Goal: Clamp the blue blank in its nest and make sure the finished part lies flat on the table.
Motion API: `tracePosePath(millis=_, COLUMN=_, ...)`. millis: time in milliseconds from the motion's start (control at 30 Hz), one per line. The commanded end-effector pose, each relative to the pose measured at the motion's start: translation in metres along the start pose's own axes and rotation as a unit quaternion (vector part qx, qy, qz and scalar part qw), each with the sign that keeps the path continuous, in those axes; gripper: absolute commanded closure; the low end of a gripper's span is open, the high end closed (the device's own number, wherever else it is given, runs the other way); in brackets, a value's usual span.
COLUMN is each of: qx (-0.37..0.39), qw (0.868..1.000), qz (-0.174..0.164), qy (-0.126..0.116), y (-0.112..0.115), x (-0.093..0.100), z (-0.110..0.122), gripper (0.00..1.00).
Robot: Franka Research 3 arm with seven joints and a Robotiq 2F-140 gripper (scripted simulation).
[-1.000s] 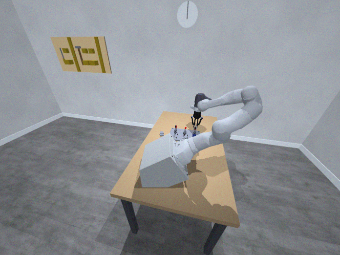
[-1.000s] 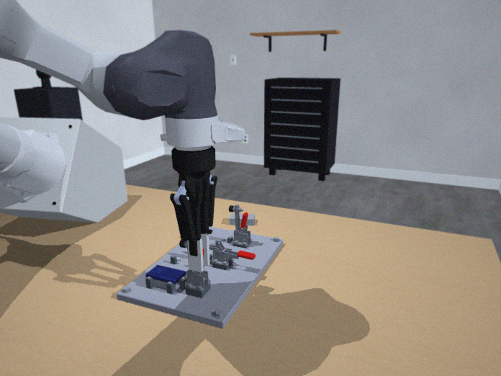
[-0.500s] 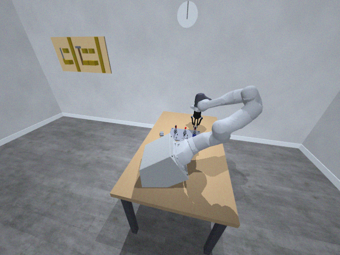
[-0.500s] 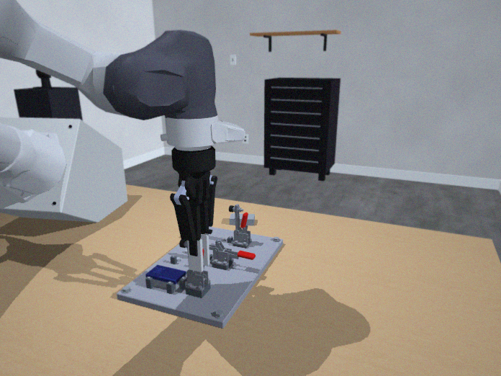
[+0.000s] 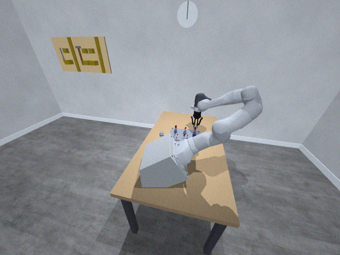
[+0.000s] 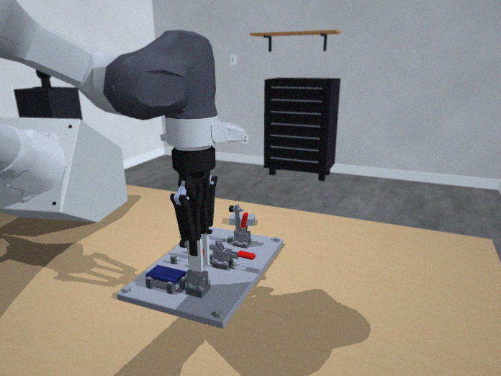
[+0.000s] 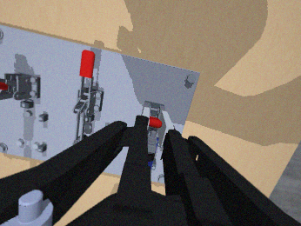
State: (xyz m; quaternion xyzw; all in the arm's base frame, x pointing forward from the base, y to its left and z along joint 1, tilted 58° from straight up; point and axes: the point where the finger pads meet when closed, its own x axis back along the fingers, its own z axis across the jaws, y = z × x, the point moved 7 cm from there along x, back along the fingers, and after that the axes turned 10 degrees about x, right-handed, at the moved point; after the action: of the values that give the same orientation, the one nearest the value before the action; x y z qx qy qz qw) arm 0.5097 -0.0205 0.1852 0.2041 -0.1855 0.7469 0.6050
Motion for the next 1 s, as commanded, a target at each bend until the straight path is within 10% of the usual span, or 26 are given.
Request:
tracePosePath(millis=0, qx=-0.001, qw=1.000, qz=0.001, qy=0.000, y=0.0001, x=-0.0014, z=-0.0006, gripper=1.00)
tracePosePath(millis=967, qx=-0.001, qw=1.000, qz=0.001, qy=0.000, y=-0.0042, x=-0.0012, z=0.0001, gripper=1.00)
